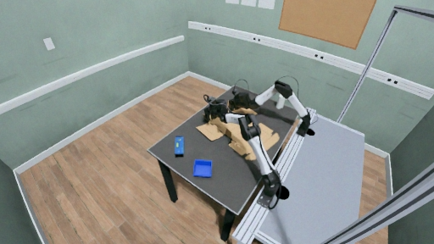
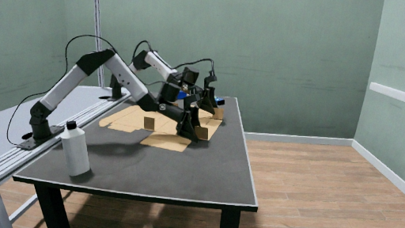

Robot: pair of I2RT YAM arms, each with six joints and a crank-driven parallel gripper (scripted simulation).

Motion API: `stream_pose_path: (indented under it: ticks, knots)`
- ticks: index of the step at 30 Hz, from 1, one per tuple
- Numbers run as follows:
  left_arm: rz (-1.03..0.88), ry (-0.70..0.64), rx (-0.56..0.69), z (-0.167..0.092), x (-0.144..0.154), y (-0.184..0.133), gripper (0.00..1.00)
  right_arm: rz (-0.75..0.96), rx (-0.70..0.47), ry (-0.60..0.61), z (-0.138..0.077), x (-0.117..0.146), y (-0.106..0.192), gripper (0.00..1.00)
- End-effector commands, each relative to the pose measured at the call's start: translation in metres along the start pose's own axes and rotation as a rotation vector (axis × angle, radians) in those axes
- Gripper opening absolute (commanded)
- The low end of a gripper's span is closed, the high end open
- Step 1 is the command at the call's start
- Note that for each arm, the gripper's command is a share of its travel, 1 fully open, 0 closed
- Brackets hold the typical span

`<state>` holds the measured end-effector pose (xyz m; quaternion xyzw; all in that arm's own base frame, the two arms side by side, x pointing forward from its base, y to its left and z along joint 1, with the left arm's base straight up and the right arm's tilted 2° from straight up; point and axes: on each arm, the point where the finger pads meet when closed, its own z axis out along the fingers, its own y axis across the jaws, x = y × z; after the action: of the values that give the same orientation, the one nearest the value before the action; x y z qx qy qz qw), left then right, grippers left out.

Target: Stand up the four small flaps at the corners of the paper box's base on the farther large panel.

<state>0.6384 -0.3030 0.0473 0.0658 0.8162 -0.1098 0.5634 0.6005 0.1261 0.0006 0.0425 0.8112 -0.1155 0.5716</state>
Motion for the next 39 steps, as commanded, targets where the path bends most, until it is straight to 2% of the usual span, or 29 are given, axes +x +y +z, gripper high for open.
stream_pose_path:
  ticks: [1,12,33,39]
  knots:
    - [-0.002,0.006,-0.005,0.004,0.004,-0.01,0.81,-0.031,-0.004,0.026,0.002,0.015,0.008,0.81]
    - [-0.002,0.006,-0.006,0.004,0.005,-0.023,0.81,-0.031,-0.004,0.026,0.002,0.015,0.008,0.81]
    - [-0.006,-0.013,0.001,0.007,0.004,-0.027,0.51,-0.031,-0.004,0.026,0.002,0.015,0.008,0.81]
    - [-0.004,-0.004,-0.003,0.007,0.01,-0.031,0.51,-0.031,-0.004,0.026,0.002,0.015,0.008,0.81]
